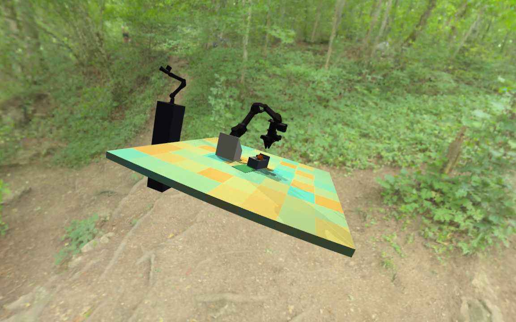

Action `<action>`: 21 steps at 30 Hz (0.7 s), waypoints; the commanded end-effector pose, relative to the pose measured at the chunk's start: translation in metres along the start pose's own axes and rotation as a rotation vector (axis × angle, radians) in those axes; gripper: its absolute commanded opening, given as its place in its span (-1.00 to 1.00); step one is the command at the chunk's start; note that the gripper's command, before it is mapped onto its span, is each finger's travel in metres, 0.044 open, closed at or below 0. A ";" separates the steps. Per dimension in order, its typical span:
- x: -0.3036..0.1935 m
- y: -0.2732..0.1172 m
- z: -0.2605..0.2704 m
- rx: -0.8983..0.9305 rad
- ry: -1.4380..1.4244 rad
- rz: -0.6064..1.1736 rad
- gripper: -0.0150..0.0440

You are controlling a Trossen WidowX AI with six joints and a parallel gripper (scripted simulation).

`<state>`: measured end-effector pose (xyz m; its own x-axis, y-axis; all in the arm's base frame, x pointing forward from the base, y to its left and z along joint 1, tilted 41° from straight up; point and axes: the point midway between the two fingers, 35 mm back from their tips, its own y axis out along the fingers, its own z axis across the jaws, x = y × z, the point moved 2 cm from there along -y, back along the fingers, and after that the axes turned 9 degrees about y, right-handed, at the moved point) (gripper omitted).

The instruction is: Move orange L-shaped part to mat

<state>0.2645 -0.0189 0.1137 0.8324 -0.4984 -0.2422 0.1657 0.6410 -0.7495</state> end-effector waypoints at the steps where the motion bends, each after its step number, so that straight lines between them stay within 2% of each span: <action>1: 0.000 0.000 0.000 0.000 0.003 0.001 0.12; 16: 0.000 0.000 0.000 0.000 0.003 0.001 0.12; 20: 0.003 0.000 -0.006 -0.002 -0.130 0.000 0.46; 21: 0.004 0.000 -0.009 -0.003 -0.195 -0.001 0.46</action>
<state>0.2646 -0.0216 0.1127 0.8791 -0.4421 -0.1780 0.1705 0.6405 -0.7488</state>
